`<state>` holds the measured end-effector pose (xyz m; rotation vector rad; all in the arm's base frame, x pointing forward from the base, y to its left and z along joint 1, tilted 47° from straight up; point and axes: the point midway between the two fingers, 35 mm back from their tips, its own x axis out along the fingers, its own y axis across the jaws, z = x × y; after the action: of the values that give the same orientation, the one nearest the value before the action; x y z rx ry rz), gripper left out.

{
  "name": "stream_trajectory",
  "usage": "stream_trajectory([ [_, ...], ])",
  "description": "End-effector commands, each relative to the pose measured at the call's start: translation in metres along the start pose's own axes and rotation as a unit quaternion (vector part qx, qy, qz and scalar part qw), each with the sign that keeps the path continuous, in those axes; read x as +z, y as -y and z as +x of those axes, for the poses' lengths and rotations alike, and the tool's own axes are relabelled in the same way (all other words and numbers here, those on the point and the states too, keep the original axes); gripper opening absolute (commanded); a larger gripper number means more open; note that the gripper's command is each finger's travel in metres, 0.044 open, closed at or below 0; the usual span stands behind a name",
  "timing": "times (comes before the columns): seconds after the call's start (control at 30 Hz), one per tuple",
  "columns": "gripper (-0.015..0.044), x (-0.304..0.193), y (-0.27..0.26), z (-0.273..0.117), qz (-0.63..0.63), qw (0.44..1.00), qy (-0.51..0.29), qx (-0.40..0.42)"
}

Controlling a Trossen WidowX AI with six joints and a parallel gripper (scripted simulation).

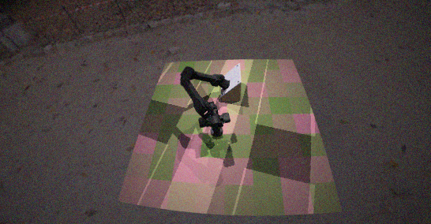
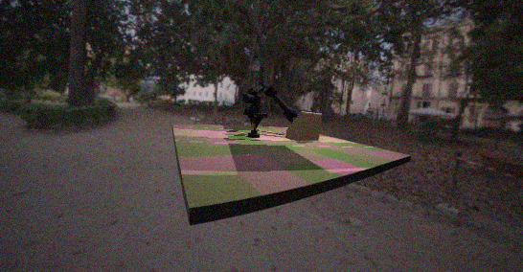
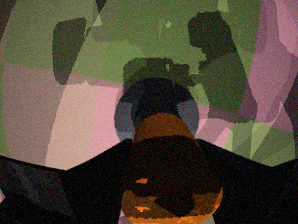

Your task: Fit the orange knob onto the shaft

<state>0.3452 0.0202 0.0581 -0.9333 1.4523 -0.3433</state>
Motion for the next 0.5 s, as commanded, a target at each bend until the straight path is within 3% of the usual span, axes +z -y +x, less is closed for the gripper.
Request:
stream_trajectory([
  [0.0,0.0,0.0015,0.0006,0.0006,-0.001,1.0,0.002,-0.002],
  [0.47,0.0,-0.0005,-0.0018,-0.0048,-0.044,0.999,0.002,-0.001],
])
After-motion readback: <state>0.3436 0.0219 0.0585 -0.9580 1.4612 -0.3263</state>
